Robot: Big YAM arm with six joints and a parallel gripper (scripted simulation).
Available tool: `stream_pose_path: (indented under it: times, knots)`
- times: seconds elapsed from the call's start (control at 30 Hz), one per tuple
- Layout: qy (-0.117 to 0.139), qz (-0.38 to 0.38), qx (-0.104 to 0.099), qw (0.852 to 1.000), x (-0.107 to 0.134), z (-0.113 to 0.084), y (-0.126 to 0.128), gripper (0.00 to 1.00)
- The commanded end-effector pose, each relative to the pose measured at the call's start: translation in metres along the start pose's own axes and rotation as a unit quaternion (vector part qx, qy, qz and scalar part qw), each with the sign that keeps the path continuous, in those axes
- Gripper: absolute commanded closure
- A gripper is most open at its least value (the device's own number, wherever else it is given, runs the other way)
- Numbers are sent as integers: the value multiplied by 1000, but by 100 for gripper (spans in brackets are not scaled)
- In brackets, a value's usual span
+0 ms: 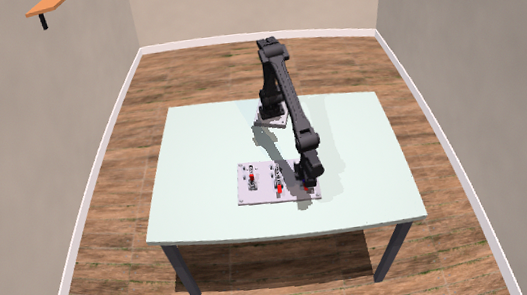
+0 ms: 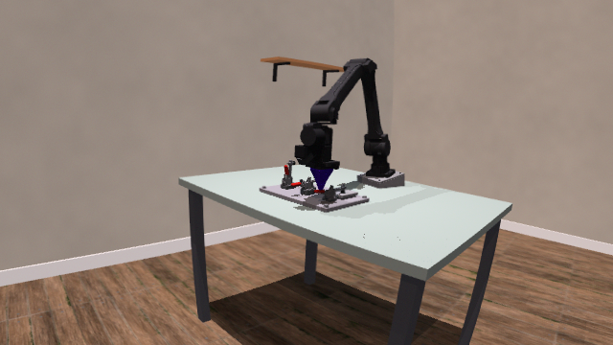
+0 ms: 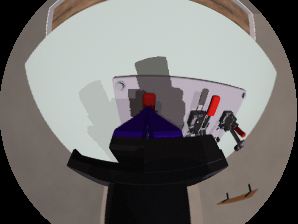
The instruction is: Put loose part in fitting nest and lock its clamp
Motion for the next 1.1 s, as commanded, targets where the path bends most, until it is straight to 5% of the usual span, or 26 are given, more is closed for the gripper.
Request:
stream_pose_path:
  times: [0.0, 1.07]
  knots:
    - [3, -3, 2, 1000, -2, 9, -1, 100]
    - [5, -2, 2, 1000, 0, 12, -2, 100]
Point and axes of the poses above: the point where the finger pads meet when closed, its own z axis out along the fingers, its own y axis across the jaws, x = y × z, the point moved 9 cm from there along -z, back along the fingers, and after that the axes turned 13 degrees about -z, right-handed, at the moved point
